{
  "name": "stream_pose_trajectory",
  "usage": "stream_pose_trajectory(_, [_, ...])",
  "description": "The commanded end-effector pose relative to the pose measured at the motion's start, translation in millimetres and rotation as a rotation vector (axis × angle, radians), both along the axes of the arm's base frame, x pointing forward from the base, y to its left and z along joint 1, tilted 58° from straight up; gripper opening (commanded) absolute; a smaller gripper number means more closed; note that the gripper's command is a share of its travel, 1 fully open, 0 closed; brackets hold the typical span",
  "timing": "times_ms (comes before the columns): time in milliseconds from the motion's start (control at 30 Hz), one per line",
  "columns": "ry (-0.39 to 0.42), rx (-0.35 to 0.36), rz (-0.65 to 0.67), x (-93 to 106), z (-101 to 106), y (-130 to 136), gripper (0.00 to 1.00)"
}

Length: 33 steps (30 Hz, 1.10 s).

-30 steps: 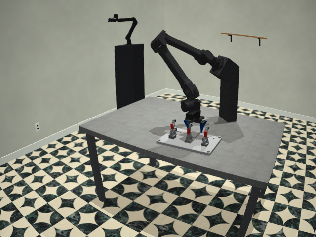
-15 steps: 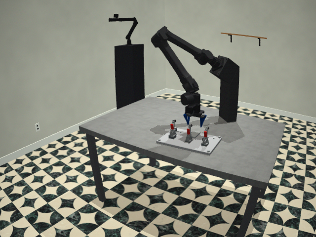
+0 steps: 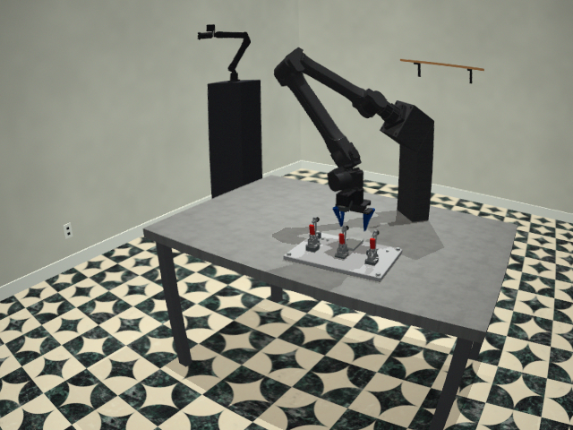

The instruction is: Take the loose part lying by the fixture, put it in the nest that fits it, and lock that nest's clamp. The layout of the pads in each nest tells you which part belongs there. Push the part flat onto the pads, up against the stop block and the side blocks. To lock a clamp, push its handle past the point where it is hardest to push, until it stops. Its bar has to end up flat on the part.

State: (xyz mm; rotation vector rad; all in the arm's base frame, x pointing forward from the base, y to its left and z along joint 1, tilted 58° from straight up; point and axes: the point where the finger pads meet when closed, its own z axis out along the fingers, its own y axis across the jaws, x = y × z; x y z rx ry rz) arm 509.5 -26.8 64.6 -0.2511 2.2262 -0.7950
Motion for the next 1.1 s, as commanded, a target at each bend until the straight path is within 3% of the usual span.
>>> stream_pose_trajectory(0, [0.012, -0.002, 0.000, -2.9, -4.9, 0.2, 0.92])
stream_pose_trajectory(33, [0.012, -0.002, 0.000, -2.9, -4.9, 0.2, 0.92])
stream_pose_trajectory(67, [0.012, -0.002, 0.000, -2.9, -4.9, 0.2, 0.00])
stream_pose_trajectory(1067, [0.012, -0.002, 0.000, -2.9, -4.9, 0.2, 0.00])
